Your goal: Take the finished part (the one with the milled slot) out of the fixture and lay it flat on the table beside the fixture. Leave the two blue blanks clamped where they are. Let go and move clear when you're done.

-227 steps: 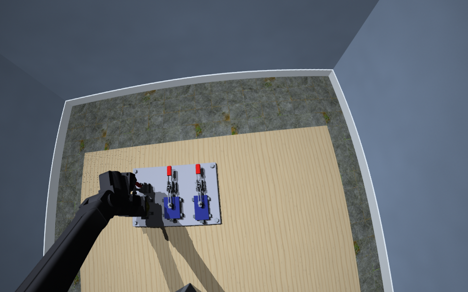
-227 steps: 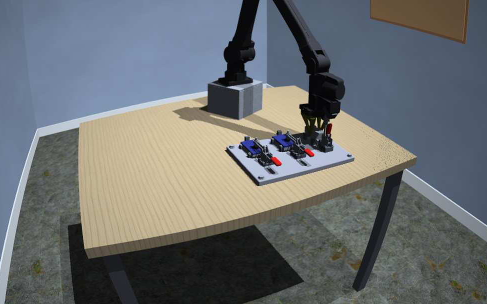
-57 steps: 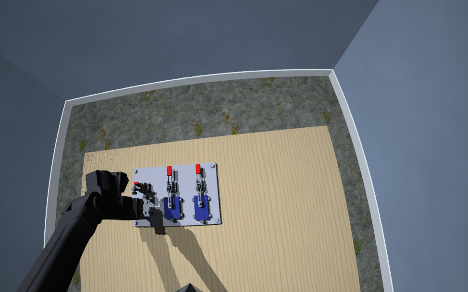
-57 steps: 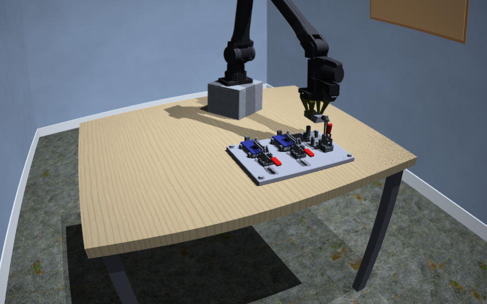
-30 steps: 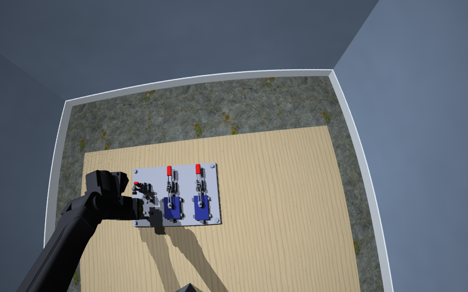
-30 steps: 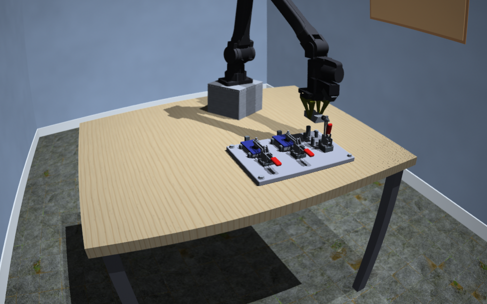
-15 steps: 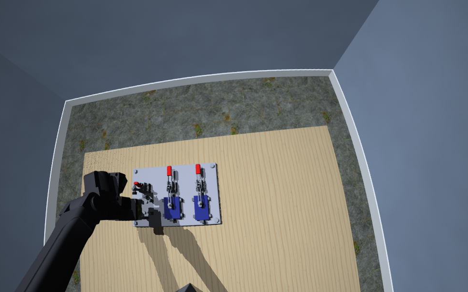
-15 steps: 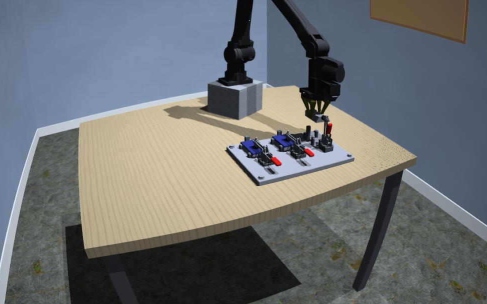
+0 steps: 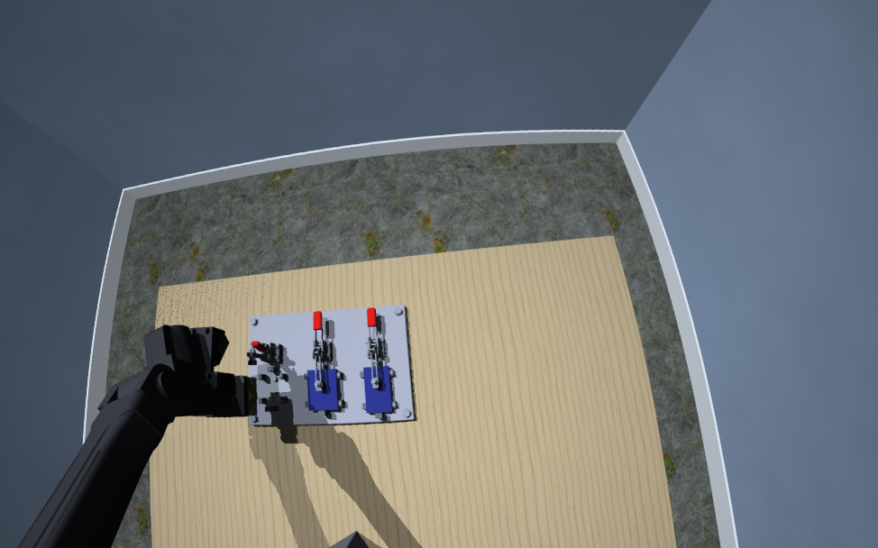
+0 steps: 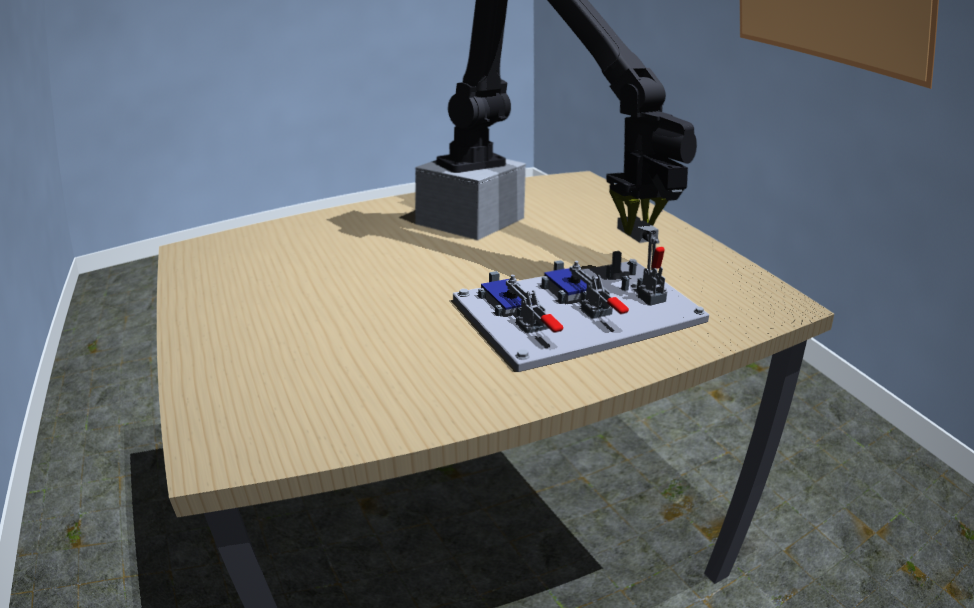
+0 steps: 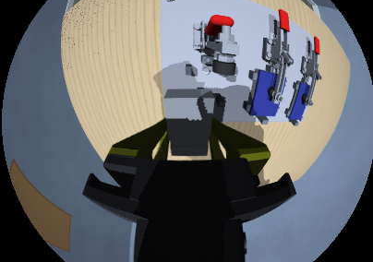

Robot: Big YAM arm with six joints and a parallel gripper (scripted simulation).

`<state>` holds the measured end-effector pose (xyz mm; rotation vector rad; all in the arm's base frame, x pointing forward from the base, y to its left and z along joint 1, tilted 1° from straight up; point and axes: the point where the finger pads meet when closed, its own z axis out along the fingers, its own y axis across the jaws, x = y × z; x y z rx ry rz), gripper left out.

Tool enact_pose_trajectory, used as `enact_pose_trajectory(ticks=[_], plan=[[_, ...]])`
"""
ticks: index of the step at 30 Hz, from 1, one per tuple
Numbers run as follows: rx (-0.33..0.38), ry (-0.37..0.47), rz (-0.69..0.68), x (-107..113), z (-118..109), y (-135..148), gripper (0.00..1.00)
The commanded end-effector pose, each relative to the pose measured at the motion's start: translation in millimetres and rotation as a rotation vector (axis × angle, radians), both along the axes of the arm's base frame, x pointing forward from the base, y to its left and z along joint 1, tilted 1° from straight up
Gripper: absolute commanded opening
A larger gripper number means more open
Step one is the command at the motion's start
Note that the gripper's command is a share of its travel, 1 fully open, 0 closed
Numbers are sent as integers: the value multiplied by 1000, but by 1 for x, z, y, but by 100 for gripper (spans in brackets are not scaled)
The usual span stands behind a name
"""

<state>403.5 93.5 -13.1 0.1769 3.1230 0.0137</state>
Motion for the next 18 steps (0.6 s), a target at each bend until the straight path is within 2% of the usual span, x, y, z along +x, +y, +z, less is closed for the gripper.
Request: enact_pose_trajectory(ticks=[1, 18], plan=[[4, -37, -5, 27, 13, 16, 0], [7, -37, -5, 31, 13, 51, 0]])
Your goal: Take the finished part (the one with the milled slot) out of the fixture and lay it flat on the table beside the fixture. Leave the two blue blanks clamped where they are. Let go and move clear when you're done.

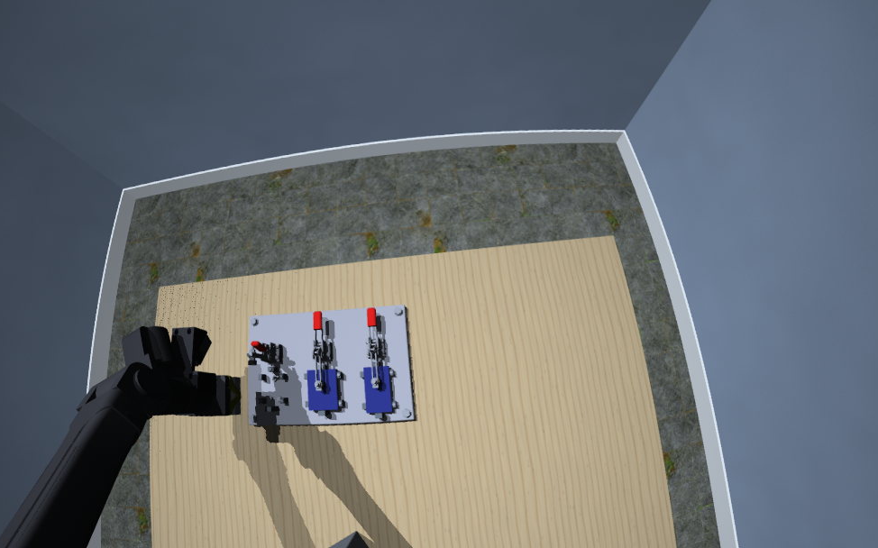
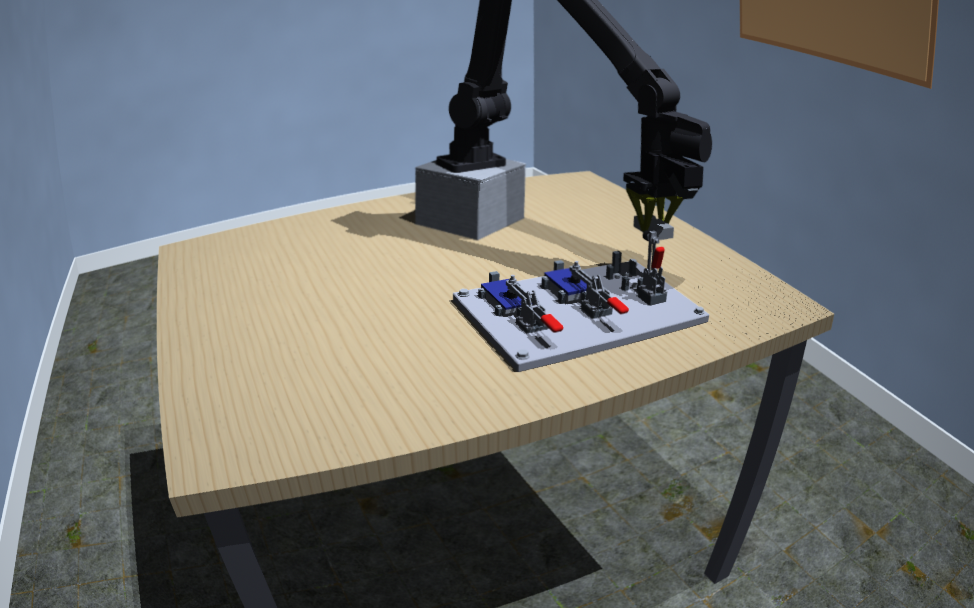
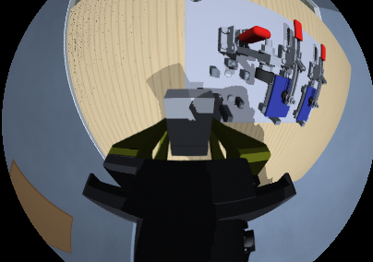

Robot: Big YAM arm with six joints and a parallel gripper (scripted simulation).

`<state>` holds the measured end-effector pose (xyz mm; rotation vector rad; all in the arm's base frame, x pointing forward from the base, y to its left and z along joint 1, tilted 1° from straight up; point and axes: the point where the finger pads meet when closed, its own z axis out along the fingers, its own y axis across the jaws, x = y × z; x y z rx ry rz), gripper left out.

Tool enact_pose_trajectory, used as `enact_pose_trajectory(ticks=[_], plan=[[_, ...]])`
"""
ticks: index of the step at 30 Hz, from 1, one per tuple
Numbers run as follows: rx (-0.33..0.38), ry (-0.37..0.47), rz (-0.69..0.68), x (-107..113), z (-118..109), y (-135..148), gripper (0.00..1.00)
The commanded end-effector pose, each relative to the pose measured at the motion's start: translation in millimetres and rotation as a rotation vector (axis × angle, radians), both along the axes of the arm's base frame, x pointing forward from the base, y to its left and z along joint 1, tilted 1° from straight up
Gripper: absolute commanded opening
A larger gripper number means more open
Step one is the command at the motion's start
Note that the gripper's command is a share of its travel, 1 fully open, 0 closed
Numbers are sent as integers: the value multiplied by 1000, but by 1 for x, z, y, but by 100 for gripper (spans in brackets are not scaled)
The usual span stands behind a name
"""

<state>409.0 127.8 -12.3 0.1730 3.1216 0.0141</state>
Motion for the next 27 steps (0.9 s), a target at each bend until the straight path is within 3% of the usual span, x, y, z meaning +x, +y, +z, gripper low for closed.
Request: enact_pose_trajectory(ticks=[1, 27], plan=[[7, -36, -8, 25, 12, 19, 0], [10, -35, -8, 30, 13, 64, 0]])
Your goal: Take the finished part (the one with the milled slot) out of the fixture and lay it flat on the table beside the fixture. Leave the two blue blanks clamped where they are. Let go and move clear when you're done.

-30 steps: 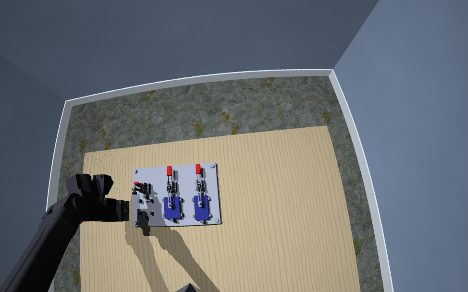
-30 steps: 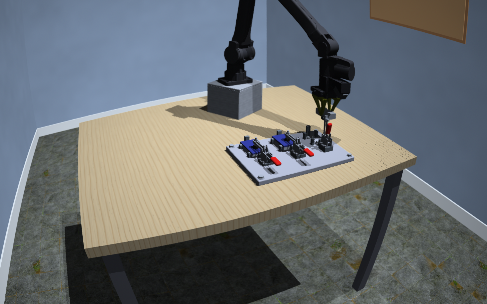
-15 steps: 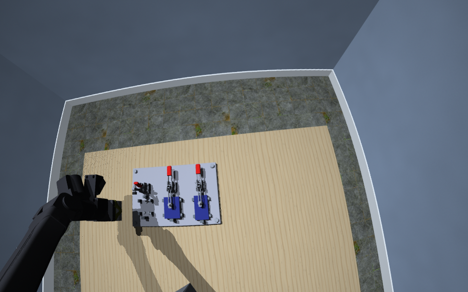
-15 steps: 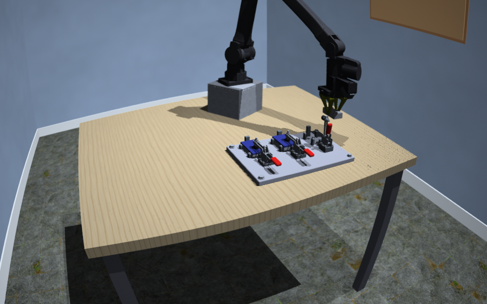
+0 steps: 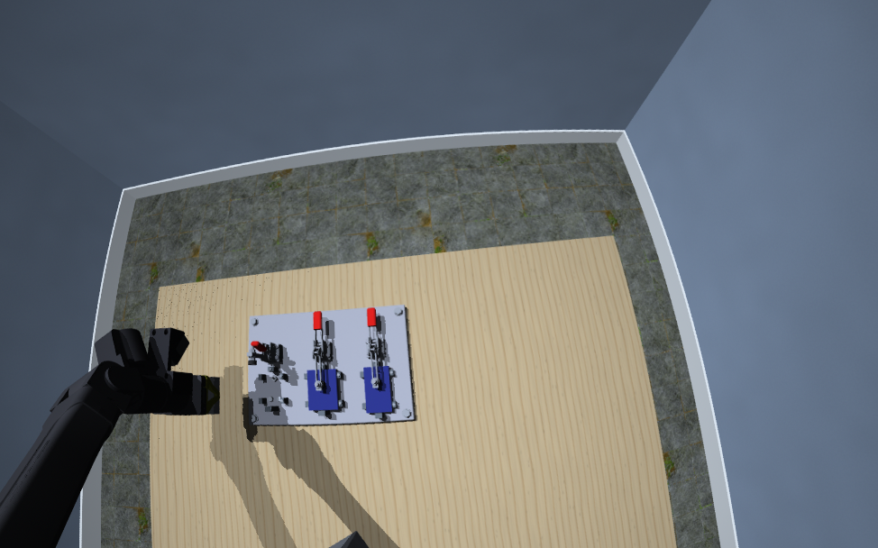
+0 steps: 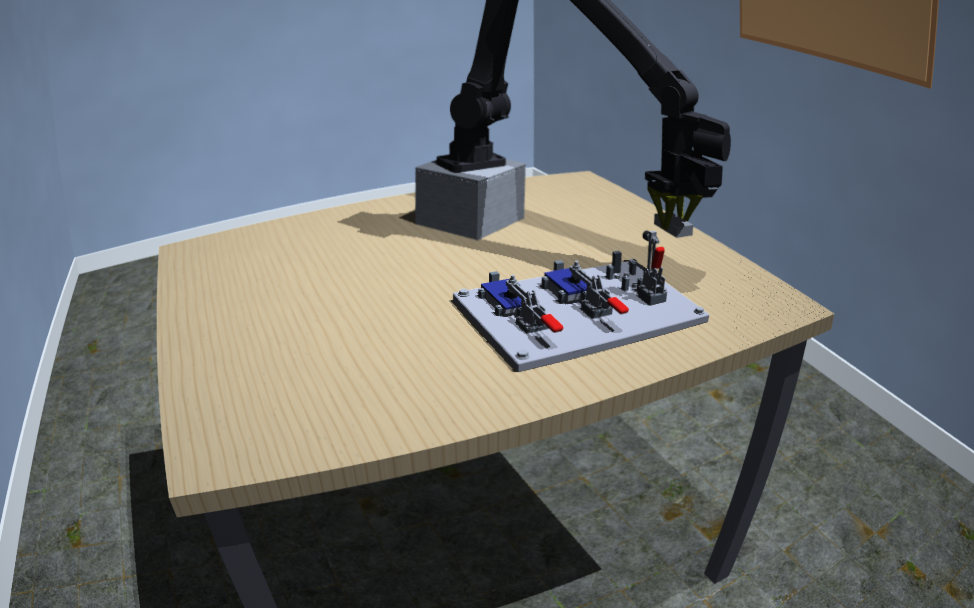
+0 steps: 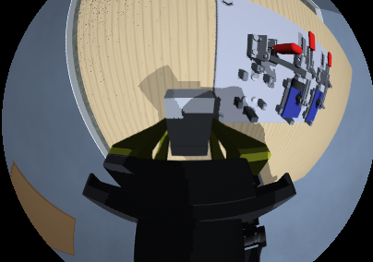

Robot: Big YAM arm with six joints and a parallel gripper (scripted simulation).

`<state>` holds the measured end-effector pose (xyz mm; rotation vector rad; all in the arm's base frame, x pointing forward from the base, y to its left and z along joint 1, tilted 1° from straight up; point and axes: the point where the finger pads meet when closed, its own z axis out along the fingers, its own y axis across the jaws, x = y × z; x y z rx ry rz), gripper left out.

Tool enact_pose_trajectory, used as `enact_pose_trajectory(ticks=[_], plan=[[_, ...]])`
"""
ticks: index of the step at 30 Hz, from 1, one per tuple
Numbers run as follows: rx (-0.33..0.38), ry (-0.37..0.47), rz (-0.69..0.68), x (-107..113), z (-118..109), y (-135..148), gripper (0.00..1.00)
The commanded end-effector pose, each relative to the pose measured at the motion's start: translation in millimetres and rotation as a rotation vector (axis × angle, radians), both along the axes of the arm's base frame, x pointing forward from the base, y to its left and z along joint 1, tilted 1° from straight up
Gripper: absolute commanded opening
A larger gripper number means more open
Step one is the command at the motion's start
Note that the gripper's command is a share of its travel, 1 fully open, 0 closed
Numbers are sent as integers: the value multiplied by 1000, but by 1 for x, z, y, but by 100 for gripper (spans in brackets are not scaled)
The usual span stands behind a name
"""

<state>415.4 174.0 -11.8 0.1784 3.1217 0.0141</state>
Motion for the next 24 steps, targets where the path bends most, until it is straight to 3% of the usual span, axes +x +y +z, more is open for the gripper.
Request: enact_pose_trajectory(ticks=[1, 24], plan=[[10, -36, -4, 23, 13, 18, 0], [10, -36, -1, 25, 12, 23, 0]])
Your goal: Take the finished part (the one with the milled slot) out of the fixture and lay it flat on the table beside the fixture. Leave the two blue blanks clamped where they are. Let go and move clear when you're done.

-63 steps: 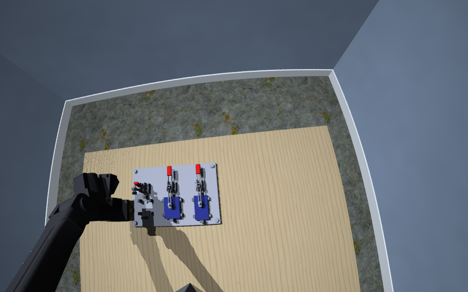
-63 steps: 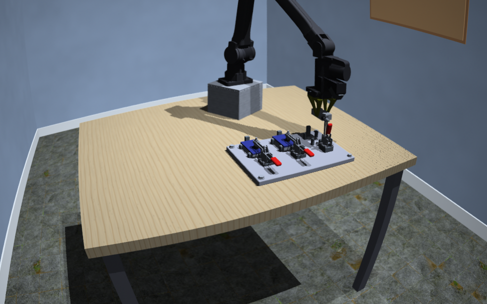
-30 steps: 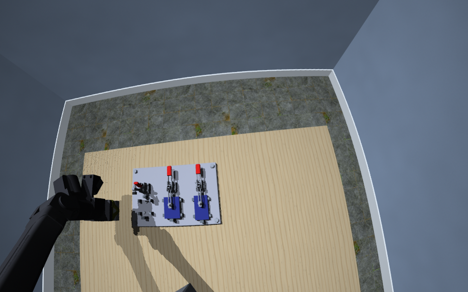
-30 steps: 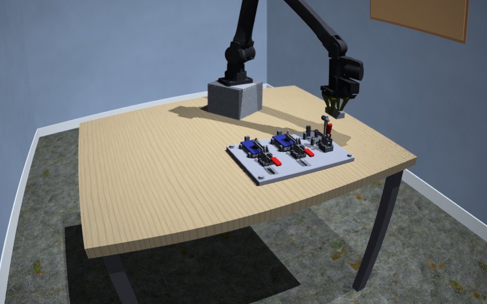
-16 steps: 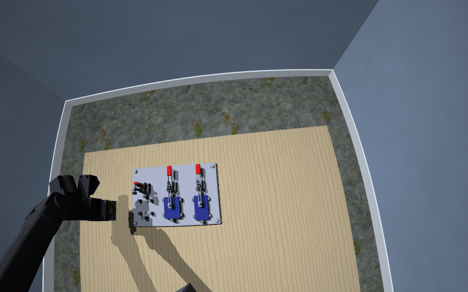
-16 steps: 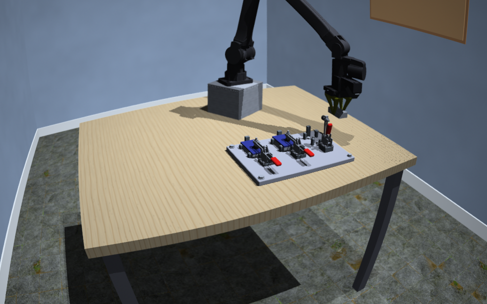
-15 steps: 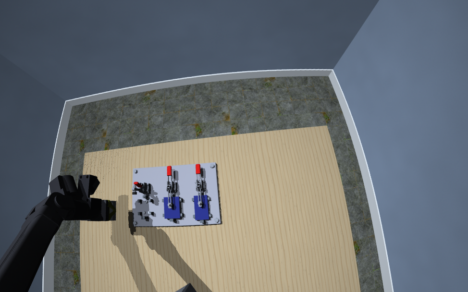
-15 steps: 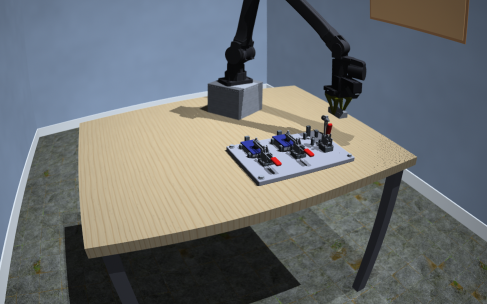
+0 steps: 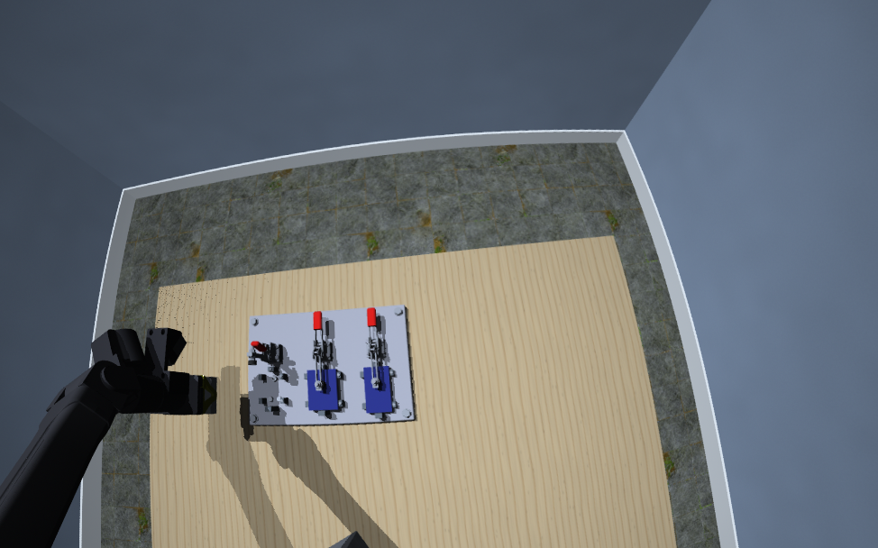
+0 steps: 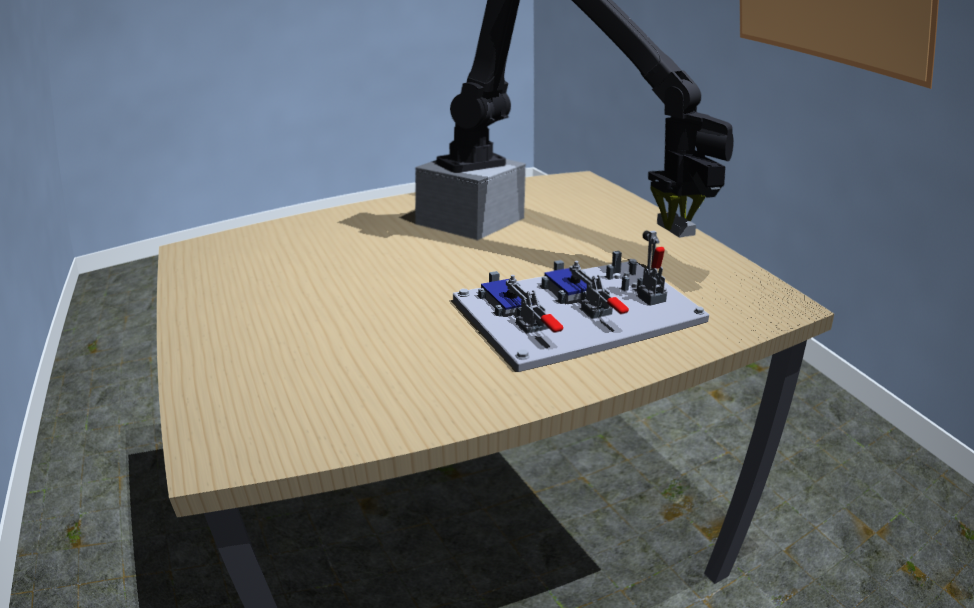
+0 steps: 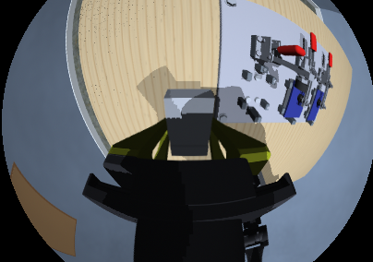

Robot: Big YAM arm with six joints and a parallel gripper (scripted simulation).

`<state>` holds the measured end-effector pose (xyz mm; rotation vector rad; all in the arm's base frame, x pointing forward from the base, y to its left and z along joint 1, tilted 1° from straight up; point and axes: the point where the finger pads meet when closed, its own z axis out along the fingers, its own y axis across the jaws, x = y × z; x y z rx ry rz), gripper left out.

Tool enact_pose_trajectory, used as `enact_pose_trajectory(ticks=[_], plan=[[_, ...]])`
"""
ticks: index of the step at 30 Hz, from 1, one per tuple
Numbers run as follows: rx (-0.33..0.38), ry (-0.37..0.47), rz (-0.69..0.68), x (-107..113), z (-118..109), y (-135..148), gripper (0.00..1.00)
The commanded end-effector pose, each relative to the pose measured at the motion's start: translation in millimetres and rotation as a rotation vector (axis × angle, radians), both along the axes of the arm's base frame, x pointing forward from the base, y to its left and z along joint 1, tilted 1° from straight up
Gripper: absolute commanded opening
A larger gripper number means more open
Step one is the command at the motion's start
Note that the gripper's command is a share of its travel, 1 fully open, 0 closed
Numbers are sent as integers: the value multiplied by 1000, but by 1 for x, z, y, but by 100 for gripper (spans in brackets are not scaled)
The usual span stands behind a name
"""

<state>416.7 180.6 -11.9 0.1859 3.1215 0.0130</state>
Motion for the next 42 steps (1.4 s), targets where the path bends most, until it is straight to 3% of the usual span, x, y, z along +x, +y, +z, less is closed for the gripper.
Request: enact_pose_trajectory(ticks=[1, 42], plan=[[11, -37, 3, 25, 12, 17, 0], [13, -43, 5, 30, 11, 20, 0]])
